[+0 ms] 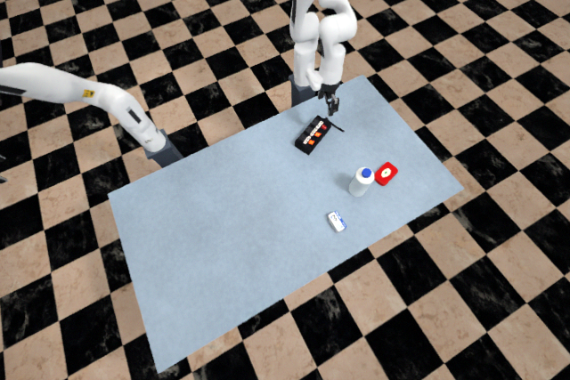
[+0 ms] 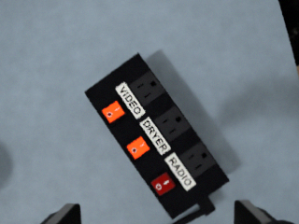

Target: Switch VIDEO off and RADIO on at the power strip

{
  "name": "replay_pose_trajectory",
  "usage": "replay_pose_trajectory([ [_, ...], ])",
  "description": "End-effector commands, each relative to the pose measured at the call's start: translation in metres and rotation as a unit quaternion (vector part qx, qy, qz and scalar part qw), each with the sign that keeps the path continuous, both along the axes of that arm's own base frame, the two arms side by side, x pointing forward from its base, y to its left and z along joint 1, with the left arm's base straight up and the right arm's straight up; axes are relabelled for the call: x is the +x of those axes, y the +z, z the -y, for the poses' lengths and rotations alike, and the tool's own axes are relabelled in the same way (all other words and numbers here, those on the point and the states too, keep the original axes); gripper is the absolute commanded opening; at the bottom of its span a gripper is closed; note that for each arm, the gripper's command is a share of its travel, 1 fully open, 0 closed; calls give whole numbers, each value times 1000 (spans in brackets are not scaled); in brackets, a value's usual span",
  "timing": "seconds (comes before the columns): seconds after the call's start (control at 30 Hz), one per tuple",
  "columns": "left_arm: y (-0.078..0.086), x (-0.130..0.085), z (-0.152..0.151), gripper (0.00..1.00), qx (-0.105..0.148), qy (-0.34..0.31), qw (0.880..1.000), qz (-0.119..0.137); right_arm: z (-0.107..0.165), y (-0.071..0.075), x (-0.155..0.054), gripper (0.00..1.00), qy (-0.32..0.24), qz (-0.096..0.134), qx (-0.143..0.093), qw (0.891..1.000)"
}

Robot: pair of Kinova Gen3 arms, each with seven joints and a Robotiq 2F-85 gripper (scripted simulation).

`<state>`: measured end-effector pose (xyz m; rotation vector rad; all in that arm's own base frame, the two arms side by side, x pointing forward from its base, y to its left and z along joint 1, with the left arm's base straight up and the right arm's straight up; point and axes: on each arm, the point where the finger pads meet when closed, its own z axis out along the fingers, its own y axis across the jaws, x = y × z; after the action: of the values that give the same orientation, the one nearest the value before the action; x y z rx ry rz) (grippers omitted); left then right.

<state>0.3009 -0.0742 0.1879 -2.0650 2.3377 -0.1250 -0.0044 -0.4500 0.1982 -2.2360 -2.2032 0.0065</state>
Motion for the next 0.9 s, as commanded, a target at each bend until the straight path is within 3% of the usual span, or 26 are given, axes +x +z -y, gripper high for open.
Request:
replay_pose_trajectory([
  [0.0, -3, 1, 8, 1000, 10, 17, 1000, -13, 0, 1, 0, 1000, 0, 0, -1, 1000],
  [0.33, -7, 1, 28, 1000, 23, 79, 996, -35, 0, 1, 0, 1000, 0, 0, -1, 1000],
  [0.87, -7, 2, 32, 1000, 21, 84, 996, -35, 0, 1, 0, 1000, 0, 0, -1, 1000],
])
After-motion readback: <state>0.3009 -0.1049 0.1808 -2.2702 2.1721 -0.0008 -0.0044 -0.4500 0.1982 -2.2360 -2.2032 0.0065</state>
